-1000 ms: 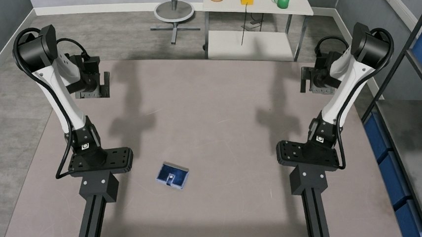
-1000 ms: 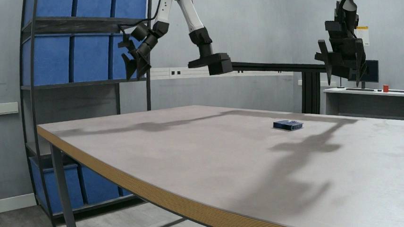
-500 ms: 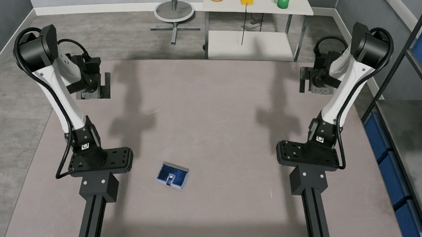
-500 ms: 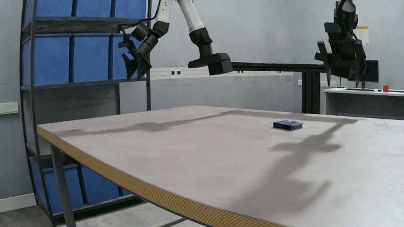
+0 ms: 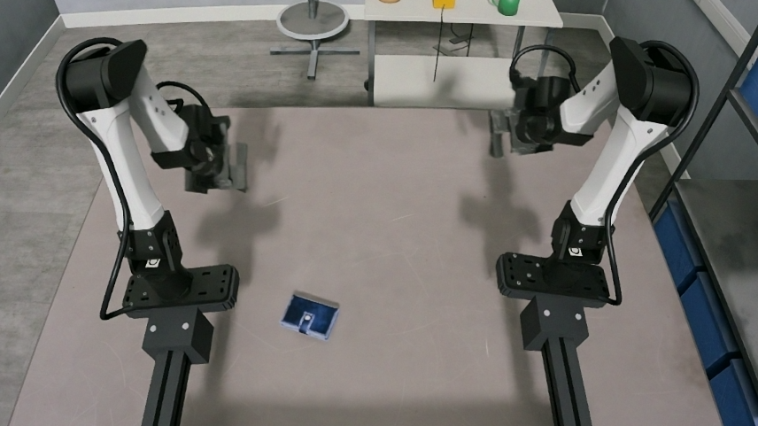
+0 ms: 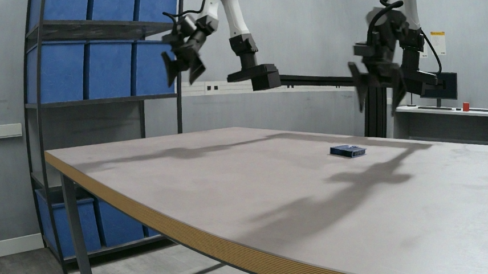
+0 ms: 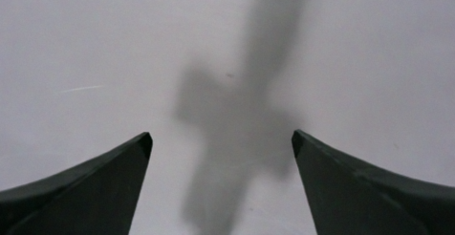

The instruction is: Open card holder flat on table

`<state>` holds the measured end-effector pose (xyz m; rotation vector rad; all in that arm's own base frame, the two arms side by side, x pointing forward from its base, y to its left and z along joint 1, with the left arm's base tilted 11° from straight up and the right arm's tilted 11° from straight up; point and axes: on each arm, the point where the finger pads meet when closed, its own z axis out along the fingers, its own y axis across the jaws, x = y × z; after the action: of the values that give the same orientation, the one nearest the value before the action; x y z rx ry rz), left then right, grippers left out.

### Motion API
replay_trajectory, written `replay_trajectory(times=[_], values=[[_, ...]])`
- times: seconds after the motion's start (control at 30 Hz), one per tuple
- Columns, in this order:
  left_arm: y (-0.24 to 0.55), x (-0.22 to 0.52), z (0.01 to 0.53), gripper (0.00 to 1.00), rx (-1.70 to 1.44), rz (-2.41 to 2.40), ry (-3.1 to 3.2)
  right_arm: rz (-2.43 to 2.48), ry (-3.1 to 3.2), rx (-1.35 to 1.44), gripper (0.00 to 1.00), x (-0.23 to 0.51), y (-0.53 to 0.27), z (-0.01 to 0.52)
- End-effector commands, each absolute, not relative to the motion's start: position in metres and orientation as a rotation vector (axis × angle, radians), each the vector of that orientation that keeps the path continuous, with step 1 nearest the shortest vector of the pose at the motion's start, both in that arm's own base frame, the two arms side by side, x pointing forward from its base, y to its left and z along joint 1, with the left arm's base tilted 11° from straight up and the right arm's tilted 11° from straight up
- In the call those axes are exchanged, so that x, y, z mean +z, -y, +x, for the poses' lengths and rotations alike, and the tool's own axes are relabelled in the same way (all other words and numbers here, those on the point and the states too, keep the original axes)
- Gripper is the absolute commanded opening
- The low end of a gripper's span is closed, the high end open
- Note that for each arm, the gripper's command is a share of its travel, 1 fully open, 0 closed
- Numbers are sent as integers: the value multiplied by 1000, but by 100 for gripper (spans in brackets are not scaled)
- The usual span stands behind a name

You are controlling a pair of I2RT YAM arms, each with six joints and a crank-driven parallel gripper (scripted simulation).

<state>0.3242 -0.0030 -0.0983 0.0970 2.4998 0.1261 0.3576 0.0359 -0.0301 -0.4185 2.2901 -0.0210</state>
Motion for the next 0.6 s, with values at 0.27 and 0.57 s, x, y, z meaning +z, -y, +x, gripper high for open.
replay_trajectory(times=[0.27,0.57], values=[[132,-154,242,100,114,99,-2552,-954,-2087,311,100,11,-230,258],[167,-180,170,100,129,207,-2507,-1269,-1919,521,100,29,-300,152]])
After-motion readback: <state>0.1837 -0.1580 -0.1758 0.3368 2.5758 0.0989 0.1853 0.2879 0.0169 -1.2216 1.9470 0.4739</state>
